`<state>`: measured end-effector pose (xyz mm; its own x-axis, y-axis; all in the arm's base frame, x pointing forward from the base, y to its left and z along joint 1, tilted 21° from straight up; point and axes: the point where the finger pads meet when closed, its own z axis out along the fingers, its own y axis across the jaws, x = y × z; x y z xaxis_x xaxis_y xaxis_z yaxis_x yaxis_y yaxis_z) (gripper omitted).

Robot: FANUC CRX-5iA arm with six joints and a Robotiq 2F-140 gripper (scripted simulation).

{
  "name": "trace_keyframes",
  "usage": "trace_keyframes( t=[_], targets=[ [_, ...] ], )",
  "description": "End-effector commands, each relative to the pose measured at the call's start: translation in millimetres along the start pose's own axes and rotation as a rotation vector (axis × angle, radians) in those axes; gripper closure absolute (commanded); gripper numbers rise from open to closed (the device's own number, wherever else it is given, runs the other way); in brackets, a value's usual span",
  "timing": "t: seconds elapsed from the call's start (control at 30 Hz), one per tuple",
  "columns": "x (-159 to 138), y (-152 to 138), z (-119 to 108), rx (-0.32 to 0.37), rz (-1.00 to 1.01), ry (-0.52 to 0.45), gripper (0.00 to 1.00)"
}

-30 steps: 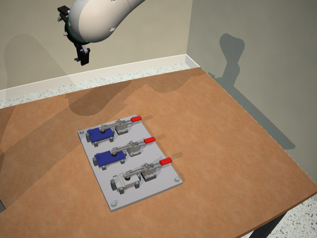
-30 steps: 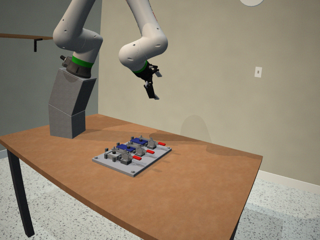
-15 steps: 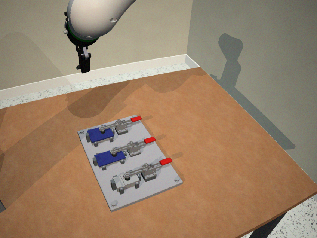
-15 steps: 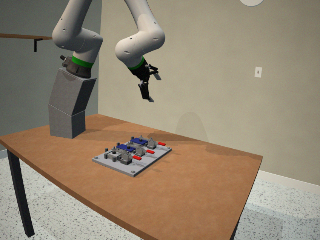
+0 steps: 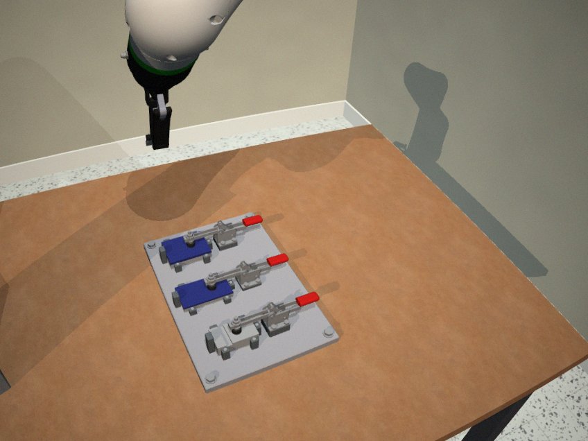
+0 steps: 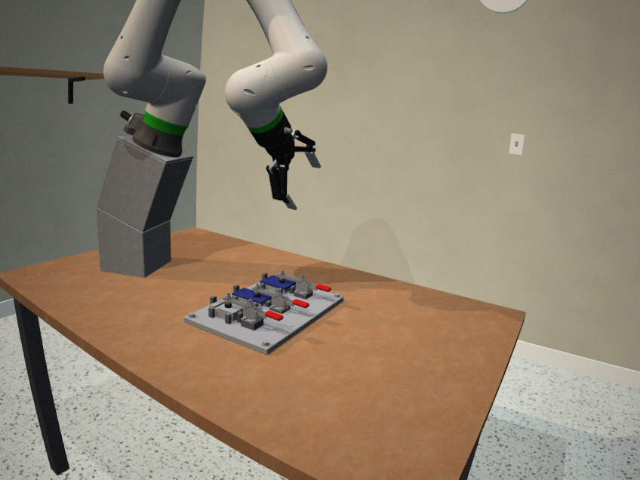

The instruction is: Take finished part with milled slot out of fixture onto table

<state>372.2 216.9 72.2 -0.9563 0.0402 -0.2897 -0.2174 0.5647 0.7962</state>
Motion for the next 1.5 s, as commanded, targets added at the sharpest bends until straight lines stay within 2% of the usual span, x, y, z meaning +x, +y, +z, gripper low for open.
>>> trace_keyframes(
  t=[0.0, 0.27, 0.33, 0.83, 0.9, 1.4, 1.47],
  targets=[
    [-1.6, -7.2, -4.5, 0.03, 0.029, 0.004, 0.0],
    [-1.6, -7.2, -4.5, 0.03, 0.029, 0.004, 0.0],
    [-9.0, -41.3, -25.7, 0.137, 0.157, -0.011, 0.0],
    [-9.4, -42.8, -26.7, 0.142, 0.163, -0.012, 0.0],
    [-16.4, -76.9, -47.5, 0.249, 0.292, -0.026, 0.0],
    [-16.7, -77.8, -48.2, 0.252, 0.295, -0.026, 0.0],
    [-23.2, -111.0, -68.3, 0.356, 0.421, -0.039, 0.0]
  ],
)
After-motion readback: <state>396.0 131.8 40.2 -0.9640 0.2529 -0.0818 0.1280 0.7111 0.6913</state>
